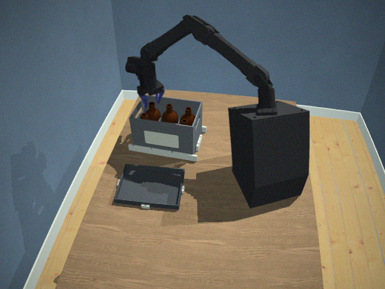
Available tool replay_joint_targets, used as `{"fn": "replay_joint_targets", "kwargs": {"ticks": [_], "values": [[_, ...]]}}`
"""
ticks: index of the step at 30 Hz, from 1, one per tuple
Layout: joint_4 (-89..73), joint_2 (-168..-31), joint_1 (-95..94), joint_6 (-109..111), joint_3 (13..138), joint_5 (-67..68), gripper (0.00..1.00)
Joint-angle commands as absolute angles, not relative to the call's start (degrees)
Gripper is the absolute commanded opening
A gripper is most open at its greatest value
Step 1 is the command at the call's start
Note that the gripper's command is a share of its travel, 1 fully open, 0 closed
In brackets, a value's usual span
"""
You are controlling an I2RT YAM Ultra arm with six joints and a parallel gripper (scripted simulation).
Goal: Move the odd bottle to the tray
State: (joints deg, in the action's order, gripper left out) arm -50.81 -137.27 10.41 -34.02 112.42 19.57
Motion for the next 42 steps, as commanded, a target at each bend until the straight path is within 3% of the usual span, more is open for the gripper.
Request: {"fn": "replay_joint_targets", "kwargs": {"ticks": [1, 42], "values": [[-49.2, -136.2, 10.1, -33.4, 112.3, 19.6, 0.61], [-47.9, -137.8, 10.5, -33.1, 113.3, 19.6, 0.61]]}}
